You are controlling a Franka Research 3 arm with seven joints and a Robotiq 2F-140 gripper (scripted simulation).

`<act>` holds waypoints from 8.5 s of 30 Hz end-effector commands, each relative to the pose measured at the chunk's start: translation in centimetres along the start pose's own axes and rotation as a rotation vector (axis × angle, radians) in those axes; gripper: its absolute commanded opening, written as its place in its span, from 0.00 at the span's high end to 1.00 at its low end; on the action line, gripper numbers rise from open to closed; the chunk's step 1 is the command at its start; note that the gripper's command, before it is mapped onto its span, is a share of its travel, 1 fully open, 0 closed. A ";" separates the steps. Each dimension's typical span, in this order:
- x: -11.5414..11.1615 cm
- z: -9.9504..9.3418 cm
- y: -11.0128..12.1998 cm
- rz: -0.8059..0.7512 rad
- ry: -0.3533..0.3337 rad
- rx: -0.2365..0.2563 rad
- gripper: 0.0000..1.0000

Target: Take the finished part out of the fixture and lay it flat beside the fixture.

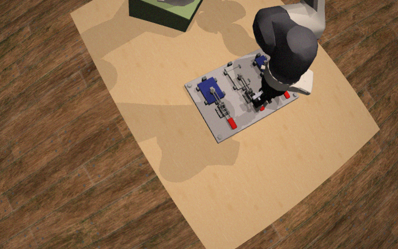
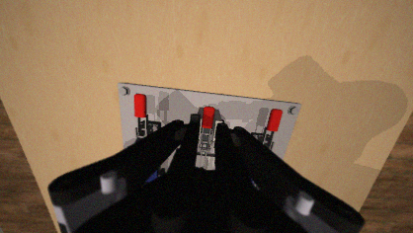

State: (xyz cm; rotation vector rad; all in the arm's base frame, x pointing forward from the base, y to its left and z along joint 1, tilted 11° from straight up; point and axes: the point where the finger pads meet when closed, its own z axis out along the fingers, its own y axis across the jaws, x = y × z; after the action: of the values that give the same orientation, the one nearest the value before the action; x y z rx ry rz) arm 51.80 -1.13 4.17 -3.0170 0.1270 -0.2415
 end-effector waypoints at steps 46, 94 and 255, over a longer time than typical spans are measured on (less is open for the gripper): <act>-3.2 -1.9 -0.1 -0.003 -0.004 0.003 1.00; -4.1 -2.0 -0.1 -0.003 -0.004 0.003 1.00; -5.1 -2.0 -0.1 -0.003 -0.004 0.003 1.00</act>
State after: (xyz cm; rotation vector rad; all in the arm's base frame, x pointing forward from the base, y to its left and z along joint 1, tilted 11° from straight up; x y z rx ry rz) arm 47.46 -1.03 5.89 -3.0155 0.1334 -0.2686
